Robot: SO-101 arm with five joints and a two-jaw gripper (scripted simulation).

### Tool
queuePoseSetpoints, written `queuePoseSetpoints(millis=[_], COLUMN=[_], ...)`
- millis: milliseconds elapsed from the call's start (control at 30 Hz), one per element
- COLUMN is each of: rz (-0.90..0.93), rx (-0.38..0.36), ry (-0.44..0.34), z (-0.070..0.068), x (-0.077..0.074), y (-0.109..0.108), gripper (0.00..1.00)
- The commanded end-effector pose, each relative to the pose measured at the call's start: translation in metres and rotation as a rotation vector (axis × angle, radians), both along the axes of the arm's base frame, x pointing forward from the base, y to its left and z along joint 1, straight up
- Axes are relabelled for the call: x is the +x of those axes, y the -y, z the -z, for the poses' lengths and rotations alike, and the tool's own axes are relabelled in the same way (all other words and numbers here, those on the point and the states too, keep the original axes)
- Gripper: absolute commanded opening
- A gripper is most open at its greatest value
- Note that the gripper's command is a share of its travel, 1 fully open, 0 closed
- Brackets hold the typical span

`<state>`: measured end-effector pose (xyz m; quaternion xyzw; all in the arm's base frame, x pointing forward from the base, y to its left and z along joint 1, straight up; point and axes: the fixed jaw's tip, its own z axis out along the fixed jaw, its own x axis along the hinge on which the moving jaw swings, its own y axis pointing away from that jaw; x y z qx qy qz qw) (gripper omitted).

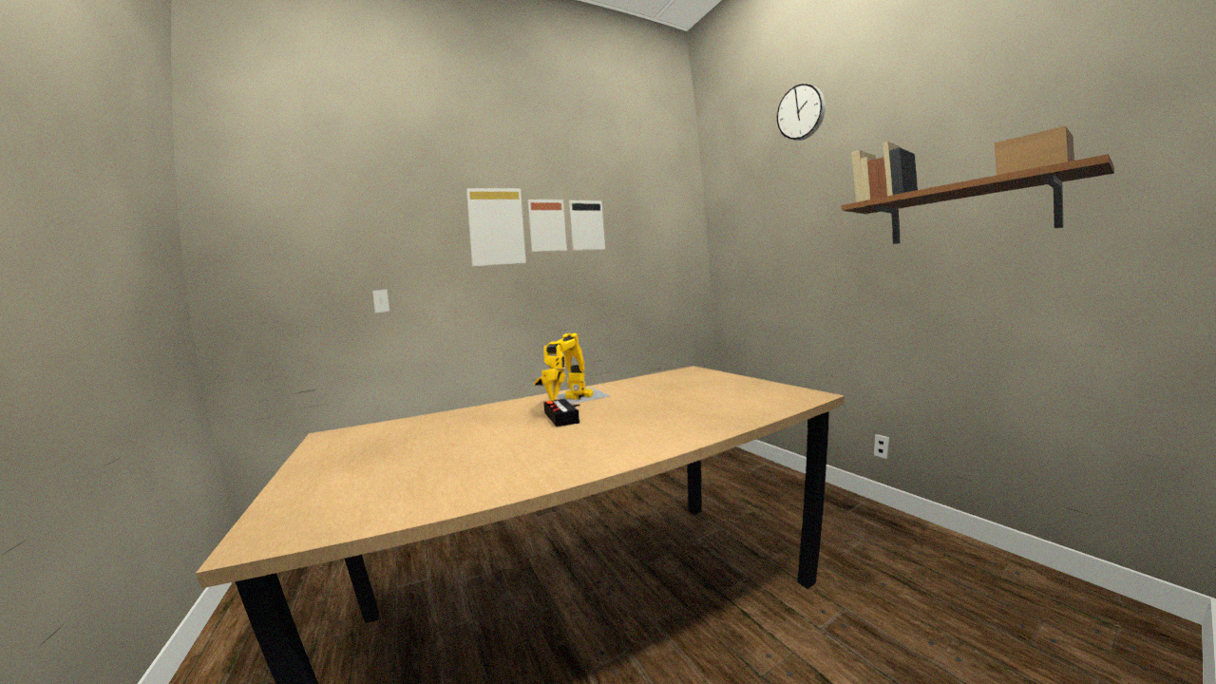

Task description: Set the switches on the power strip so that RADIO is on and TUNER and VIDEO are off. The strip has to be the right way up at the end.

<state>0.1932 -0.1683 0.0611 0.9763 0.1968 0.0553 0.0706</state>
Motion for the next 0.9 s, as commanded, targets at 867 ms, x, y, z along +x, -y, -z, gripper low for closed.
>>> queuePoseSetpoints(millis=[867], rz=[0.345], rx=[0.076], ry=[0.034], z=[-0.003], x=[0.01], y=[-0.027], gripper=[0.0])
